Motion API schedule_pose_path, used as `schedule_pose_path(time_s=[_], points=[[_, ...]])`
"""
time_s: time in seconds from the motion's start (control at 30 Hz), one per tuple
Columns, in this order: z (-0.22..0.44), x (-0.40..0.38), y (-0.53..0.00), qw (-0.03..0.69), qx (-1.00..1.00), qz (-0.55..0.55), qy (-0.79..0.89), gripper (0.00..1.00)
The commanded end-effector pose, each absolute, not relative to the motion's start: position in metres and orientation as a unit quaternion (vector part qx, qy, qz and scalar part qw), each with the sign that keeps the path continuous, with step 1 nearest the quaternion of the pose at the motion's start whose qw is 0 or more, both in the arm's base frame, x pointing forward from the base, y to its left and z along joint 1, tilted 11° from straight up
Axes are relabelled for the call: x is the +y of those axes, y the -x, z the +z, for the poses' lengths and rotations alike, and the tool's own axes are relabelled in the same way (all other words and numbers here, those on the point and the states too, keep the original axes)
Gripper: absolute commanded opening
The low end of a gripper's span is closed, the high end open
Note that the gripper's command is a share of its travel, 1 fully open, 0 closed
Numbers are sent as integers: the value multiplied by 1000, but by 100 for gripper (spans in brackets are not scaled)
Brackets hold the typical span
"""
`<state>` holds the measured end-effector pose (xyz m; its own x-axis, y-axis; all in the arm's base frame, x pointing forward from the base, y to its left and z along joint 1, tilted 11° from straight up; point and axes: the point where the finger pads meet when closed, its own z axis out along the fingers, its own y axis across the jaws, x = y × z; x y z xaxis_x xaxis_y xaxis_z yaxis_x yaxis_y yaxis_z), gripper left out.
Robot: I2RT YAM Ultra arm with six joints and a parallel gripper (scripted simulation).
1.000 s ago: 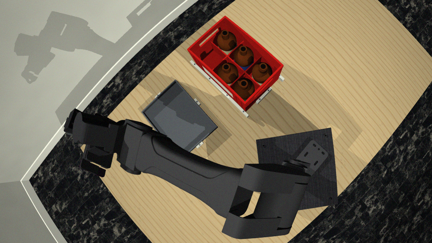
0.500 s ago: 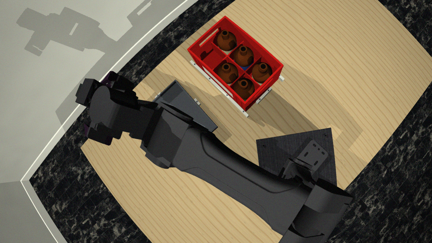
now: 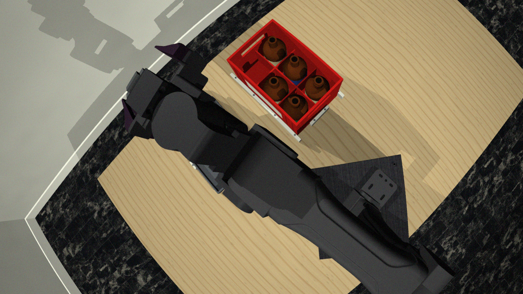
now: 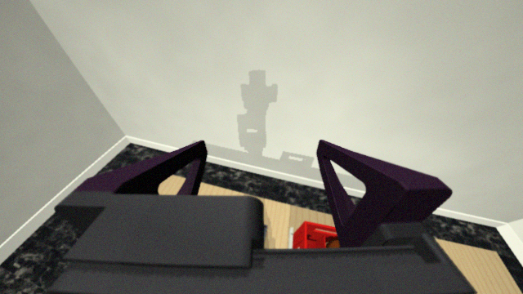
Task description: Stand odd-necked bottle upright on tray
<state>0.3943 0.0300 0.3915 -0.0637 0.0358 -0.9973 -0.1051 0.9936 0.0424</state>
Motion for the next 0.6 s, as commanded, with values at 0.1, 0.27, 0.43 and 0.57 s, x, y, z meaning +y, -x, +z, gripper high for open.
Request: schedule_pose_path(time_s=[0.1,0.27,0.43,0.57], points=[[365,-30,-418,637,770,-5,-43,100],[326,-50,-437,578,813,1,-72,100],[288,-73,-449,519,848,5,-107,100],[240,-100,-457,444,883,12,-154,100]])
